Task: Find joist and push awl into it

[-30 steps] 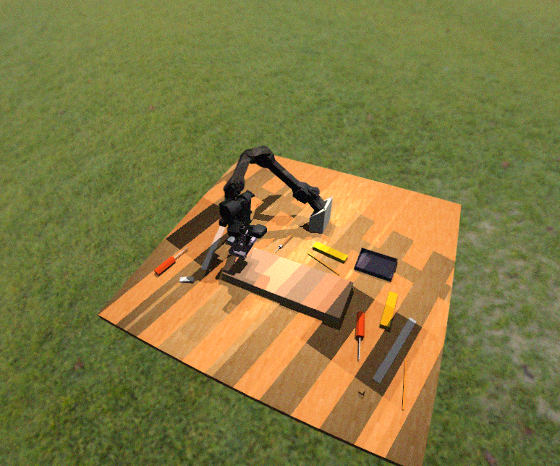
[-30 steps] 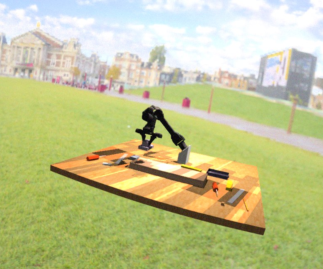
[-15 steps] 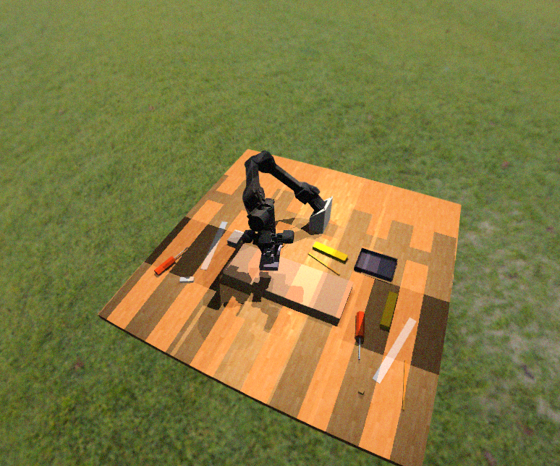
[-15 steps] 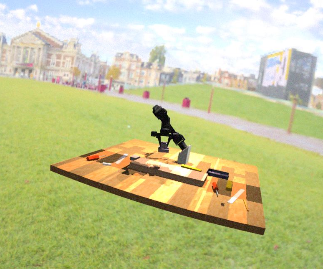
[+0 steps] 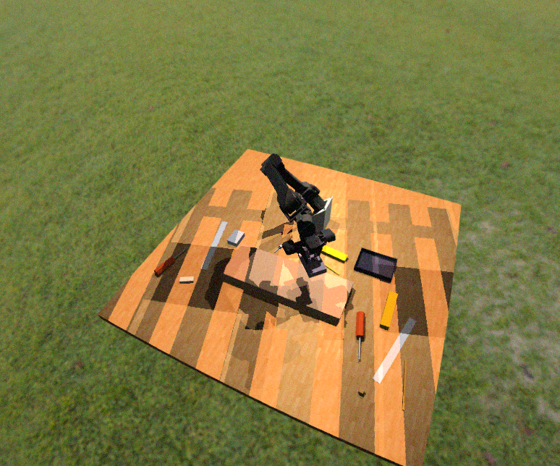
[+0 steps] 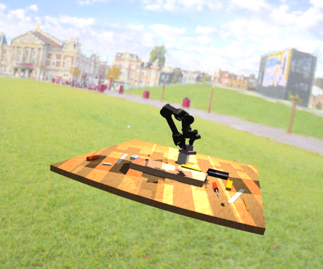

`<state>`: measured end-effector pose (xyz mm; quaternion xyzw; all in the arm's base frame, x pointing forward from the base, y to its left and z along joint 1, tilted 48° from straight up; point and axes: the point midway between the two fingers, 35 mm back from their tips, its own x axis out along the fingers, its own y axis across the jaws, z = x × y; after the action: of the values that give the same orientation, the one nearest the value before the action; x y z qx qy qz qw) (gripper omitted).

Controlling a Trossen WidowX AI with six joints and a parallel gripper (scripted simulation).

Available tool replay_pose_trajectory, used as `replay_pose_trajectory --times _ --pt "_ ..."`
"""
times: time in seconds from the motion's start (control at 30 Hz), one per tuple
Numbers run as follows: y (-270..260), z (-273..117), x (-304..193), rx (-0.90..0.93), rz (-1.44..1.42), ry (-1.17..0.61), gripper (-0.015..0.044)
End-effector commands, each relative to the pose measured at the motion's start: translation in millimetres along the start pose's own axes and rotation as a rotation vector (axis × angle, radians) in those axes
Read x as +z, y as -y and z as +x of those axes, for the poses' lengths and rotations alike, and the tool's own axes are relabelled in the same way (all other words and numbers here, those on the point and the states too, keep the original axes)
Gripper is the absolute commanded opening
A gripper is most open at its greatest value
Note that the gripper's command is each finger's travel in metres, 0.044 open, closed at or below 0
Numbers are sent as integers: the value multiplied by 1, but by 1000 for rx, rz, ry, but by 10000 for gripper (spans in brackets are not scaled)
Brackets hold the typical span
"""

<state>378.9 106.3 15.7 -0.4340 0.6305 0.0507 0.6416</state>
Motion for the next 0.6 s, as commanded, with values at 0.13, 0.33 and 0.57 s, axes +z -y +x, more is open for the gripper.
replay_pose_trajectory --times 0.13,0.33,0.57 --pt "-87 13 19 75 -215 2 0" --pt "-148 24 20 119 -359 -14 0" --pt "-215 39 8 162 -523 -43 0"
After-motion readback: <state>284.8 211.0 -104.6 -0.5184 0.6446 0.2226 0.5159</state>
